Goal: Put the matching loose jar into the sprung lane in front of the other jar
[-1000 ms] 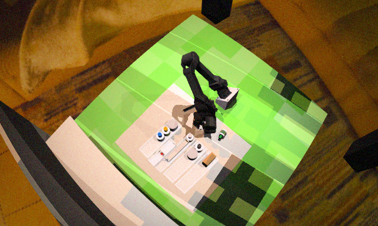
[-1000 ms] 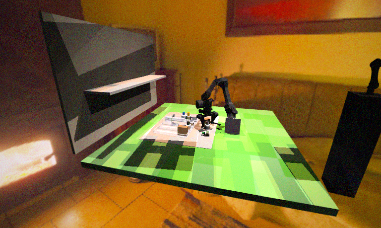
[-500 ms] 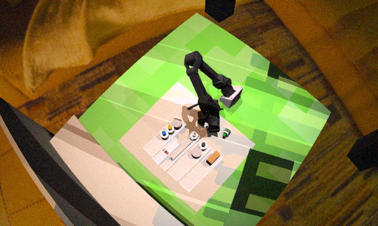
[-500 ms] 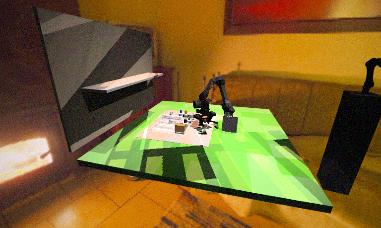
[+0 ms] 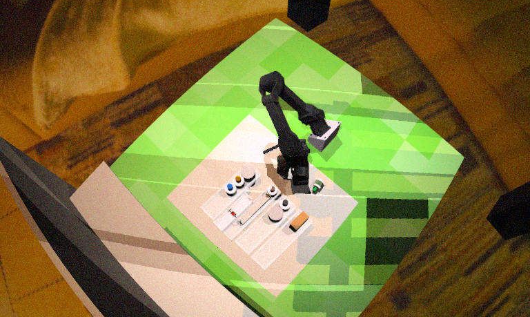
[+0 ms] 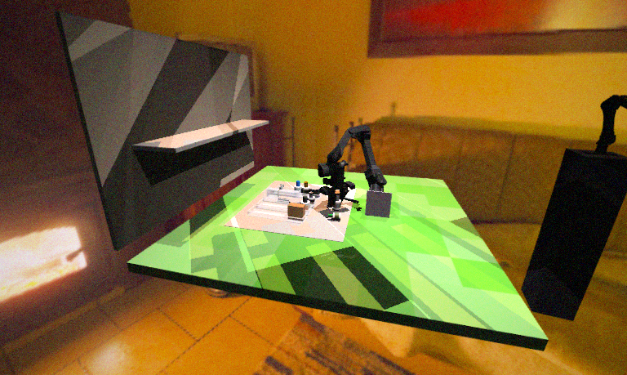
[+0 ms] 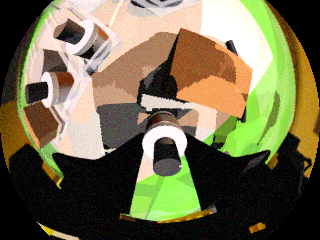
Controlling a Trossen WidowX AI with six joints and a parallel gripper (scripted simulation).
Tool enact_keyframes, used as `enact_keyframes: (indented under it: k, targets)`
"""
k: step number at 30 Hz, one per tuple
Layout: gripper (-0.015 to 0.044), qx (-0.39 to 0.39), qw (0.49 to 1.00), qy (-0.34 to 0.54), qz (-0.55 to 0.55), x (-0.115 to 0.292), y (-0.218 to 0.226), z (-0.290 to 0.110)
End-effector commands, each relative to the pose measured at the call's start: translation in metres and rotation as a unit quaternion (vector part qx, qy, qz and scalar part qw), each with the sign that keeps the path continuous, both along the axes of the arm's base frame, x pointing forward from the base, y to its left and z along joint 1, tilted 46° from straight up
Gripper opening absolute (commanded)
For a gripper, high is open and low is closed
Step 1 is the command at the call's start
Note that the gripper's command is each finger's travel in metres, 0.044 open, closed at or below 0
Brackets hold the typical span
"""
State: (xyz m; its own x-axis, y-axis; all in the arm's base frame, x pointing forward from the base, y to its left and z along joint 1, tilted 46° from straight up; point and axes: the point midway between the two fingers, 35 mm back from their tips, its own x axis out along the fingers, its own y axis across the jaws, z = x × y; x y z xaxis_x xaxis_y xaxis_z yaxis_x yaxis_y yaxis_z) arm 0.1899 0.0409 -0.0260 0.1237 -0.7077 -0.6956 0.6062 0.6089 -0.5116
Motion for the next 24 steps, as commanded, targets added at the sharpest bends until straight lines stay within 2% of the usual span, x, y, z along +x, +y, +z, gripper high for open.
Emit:
enact_keyframes:
  k: [1,15,24]
  targets:
    - [0.0,0.007,1.0,-0.002,0.0,0.002,0.018,0.012]
    - [0.0,0.005,1.0,-0.002,-0.001,-0.01,0.071,0.066]
    - [0.0,0.002,0.999,0.027,0.024,0.001,0.07,0.063]
